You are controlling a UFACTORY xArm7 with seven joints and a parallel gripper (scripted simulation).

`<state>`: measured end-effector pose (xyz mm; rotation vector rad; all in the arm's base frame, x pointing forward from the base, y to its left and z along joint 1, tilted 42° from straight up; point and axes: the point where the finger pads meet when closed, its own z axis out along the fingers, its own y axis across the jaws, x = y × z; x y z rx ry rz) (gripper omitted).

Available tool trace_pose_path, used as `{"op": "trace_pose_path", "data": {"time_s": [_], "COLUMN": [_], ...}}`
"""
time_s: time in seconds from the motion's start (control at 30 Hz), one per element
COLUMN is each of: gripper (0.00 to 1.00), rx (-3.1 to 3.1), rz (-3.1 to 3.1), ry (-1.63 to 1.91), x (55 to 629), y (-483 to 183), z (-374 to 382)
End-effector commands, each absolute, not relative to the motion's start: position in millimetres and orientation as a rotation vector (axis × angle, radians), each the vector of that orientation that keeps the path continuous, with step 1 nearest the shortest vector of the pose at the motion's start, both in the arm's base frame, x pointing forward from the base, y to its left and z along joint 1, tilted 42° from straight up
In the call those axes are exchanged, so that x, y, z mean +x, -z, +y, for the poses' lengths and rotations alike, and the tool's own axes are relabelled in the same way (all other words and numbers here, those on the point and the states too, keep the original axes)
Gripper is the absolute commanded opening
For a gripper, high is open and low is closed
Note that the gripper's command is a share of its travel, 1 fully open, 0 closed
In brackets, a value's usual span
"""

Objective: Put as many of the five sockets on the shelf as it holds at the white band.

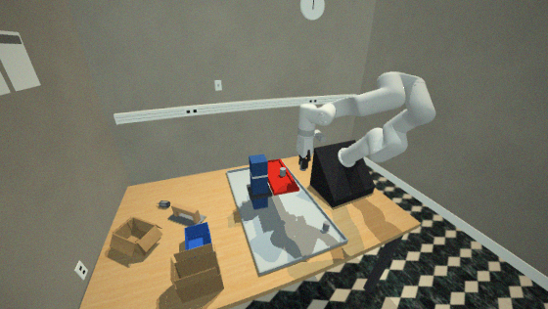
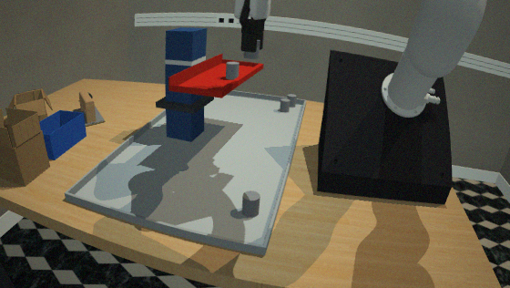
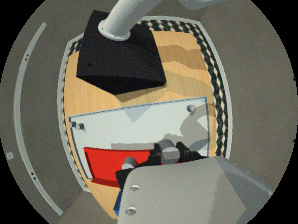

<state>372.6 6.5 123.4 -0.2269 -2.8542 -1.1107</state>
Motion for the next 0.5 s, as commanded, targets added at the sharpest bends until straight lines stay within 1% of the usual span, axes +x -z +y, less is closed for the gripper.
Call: {"op": "trace_pose_path", "data": {"time_s": [0.0, 0.43, 0.47], "gripper": [0.00, 0.00, 0.00], "rx": [-0.024, 0.881, 0.881], "rz": [-2.912, -2.999, -2.999], "ry": [1.150, 1.184, 1.184], "x": [379, 403, 403], "y": [-124, -121, -121], "z": [4, 2, 2]}}
